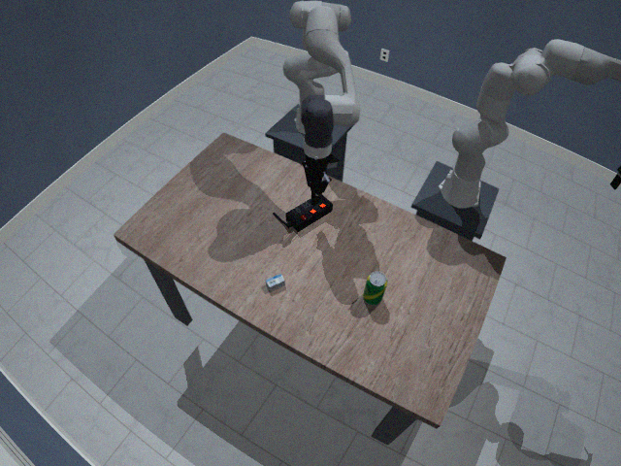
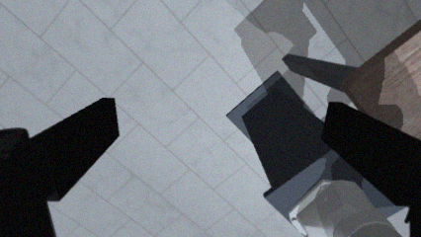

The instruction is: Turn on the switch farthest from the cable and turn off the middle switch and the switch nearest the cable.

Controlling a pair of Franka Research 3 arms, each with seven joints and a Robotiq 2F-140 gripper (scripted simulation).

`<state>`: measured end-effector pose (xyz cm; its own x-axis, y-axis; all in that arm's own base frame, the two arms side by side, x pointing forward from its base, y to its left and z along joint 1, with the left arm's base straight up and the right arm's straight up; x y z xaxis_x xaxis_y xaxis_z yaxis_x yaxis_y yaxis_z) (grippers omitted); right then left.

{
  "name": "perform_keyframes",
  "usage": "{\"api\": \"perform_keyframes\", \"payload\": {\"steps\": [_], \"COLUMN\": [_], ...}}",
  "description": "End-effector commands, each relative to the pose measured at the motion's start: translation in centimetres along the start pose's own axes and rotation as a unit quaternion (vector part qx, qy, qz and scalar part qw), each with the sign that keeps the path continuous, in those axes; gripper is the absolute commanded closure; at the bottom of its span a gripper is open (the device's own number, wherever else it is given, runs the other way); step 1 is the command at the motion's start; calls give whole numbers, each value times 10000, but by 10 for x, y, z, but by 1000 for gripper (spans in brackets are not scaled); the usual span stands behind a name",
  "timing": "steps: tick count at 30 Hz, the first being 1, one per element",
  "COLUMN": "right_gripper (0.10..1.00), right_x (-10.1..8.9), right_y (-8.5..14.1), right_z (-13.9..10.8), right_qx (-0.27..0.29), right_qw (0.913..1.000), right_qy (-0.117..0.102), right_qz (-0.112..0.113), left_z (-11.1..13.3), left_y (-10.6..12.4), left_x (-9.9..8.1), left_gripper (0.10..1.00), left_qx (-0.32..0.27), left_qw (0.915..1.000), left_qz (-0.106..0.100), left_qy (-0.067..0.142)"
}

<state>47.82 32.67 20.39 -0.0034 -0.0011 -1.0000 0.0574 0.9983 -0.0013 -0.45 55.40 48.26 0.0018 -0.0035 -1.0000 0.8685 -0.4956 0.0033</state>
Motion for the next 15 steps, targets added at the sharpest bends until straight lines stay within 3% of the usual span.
{"api": "perform_keyframes", "payload": {"steps": [1,15], "right_gripper": [999,999], "right_x": [-1,4], "right_y": [0,0], "right_z": [0,0], "right_qx": [30,38], "right_qw": [10000,10000], "right_qy": [-18,-17], "right_qz": [5,6], "left_z": [0,0], "left_y": [0,0], "left_x": [0,0], "left_gripper": [98,98], "left_qx": [-1,-1], "left_qw": [10000,10000], "left_qz": [-1,-1], "left_qy": [1,1]}}
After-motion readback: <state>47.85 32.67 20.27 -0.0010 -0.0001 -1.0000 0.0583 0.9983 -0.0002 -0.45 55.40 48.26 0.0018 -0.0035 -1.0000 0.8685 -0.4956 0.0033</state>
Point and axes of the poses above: on each arm, the point where the finger pads meet when closed, its own x axis out along the fingers, its own y axis across the jaws, z = x × y, the point moved 7 cm from there along -x, back along the fingers, and after that the axes turned 14 degrees about -x, right-handed, at the moved point
